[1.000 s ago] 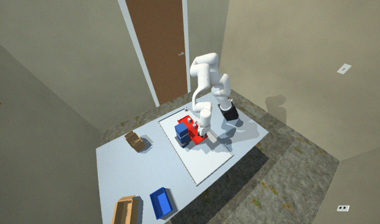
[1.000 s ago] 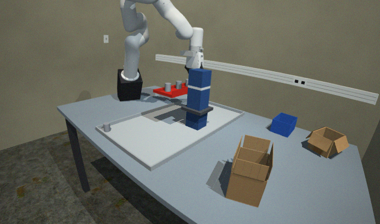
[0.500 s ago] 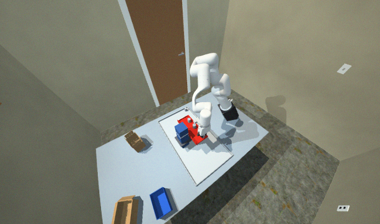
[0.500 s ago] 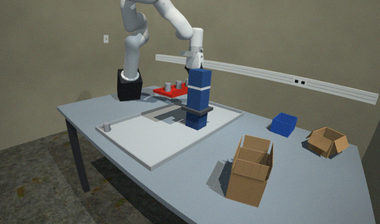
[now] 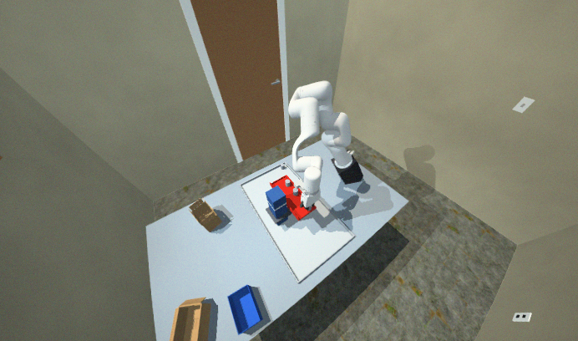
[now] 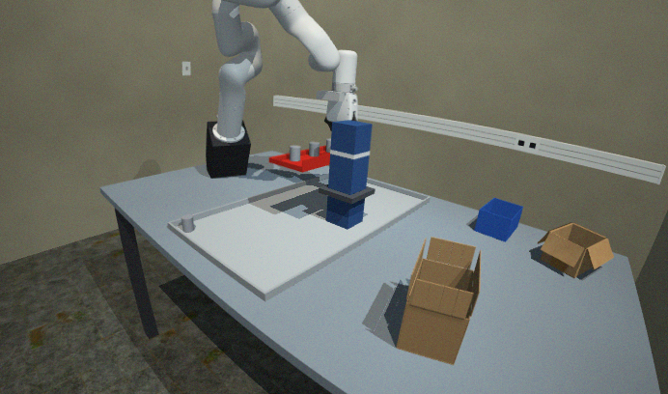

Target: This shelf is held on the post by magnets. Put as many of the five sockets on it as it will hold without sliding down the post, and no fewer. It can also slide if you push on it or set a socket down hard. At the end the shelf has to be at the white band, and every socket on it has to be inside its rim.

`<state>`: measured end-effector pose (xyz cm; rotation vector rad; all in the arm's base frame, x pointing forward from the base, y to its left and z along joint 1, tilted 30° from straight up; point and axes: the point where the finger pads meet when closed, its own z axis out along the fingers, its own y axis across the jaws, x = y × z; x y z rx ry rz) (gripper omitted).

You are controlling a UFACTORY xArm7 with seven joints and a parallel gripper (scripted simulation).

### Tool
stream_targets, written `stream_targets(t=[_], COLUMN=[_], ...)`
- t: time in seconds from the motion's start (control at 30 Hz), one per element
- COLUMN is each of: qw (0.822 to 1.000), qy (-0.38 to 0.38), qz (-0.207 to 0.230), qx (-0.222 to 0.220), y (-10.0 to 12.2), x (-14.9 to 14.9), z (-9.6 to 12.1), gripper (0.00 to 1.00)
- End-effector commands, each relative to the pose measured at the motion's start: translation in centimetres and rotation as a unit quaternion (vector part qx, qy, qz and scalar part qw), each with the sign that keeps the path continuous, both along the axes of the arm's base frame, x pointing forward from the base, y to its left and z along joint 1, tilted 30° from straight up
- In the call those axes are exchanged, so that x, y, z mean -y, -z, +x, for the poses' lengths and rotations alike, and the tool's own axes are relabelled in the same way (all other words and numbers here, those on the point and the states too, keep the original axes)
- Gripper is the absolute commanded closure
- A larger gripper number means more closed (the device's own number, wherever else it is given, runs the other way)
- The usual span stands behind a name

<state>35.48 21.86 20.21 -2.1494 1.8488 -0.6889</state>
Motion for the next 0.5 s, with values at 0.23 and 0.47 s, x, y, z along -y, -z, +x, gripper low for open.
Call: stream_targets(t=[0.23, 0.47], qw=[1.000, 1.000], qy=[-0.001, -0.001], qz=[0.001, 0.001], qx=[0.002, 0.002], y=[-0.01, 0.10], x=[-0.10, -0.08], z=[0.12, 0.18], gripper=[1.00, 1.00])
